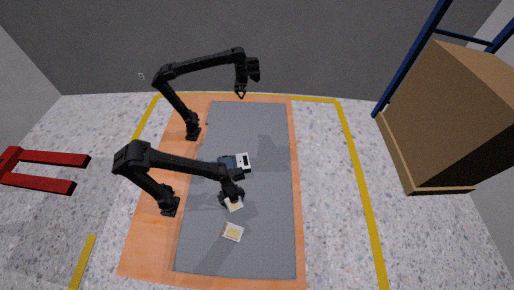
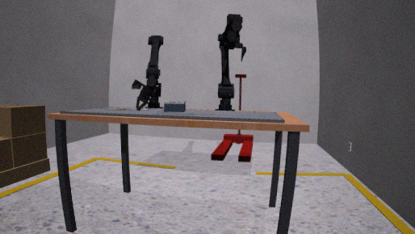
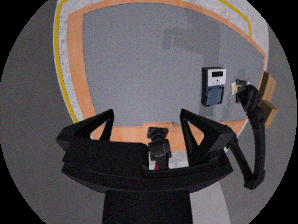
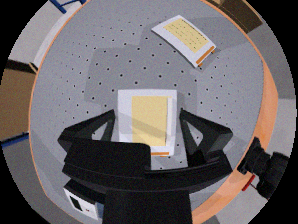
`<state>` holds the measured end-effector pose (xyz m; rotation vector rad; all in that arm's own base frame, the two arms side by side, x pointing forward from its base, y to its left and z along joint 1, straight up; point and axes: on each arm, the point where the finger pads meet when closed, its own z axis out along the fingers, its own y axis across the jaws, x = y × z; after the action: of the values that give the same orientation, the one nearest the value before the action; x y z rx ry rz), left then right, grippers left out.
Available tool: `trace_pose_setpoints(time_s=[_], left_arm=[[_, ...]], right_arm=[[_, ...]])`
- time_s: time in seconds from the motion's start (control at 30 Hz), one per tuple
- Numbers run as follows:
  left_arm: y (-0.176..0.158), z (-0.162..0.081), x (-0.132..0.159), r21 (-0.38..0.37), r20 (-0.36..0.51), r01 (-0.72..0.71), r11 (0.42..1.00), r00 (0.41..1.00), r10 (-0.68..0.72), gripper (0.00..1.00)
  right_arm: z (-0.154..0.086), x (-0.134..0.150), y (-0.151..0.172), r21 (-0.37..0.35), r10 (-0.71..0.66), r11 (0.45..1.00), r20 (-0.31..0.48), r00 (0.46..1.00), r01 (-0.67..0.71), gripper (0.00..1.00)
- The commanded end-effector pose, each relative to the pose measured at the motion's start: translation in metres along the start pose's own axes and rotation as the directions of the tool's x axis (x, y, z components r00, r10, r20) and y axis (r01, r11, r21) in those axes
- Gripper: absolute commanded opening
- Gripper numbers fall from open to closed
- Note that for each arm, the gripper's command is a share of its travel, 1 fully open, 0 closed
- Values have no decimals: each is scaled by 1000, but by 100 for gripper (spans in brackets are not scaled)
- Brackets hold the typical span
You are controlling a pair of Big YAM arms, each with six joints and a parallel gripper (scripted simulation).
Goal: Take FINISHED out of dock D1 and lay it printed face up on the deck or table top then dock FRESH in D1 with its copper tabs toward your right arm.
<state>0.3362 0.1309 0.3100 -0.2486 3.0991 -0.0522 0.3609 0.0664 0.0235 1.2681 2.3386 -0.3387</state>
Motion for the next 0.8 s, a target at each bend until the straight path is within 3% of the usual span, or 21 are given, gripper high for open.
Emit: trace_pose_setpoints(time_s=[0.0,0.13,0.17,0.77], left_arm=[[1,-20,-6,-5,40,-10,1000,999,10,100],[1,-20,-6,-5,40,-10,1000,999,10,100],[1,-20,-6,-5,40,-10,1000,999,10,100],[1,-20,-6,-5,40,-10,1000,999,10,100]], right_arm=[[3,7,1,0,2,1000,1,1000,-2,98],[3,7,1,0,2,1000,1,1000,-2,98],[3,6,2,-7,4,1000,2,1000,-4,0],[-2,-2,3,-7,4,1000,2,1000,-4,0]])
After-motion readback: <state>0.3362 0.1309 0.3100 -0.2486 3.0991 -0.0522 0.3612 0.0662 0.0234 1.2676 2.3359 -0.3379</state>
